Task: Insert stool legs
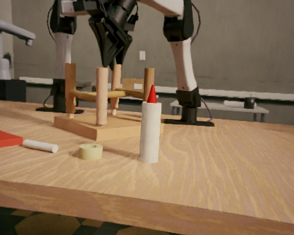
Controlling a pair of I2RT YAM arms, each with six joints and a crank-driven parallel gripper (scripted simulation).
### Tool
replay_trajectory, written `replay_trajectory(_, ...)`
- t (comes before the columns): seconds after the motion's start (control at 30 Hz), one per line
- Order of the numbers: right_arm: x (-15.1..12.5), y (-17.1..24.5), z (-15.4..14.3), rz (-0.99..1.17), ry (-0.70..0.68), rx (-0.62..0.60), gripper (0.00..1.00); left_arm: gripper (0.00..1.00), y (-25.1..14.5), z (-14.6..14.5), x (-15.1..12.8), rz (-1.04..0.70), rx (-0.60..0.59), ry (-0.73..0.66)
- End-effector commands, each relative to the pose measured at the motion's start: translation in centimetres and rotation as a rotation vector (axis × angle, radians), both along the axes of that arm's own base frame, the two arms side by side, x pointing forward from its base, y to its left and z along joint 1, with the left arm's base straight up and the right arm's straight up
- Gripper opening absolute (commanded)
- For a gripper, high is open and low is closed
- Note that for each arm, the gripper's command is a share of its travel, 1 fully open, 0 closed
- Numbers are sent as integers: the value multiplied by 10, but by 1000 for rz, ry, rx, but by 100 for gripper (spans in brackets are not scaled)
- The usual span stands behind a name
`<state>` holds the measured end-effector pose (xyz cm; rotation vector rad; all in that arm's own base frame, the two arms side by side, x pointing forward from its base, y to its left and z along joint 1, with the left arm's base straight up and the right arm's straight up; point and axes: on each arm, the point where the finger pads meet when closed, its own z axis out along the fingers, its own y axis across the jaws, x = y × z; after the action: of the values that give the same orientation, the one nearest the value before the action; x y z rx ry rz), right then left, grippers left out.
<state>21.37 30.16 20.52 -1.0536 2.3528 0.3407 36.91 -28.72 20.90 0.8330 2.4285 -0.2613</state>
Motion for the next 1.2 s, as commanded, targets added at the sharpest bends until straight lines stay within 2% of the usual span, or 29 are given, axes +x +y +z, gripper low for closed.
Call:
replay_trajectory(0.0,23,-22,0,-84,-76,-63,30,0,13,-38,-15,1,95,116)
replay_trajectory(1.17,46,-57,-1,-169,-158,-171,30,0,32,-70,-38,2,173,215)
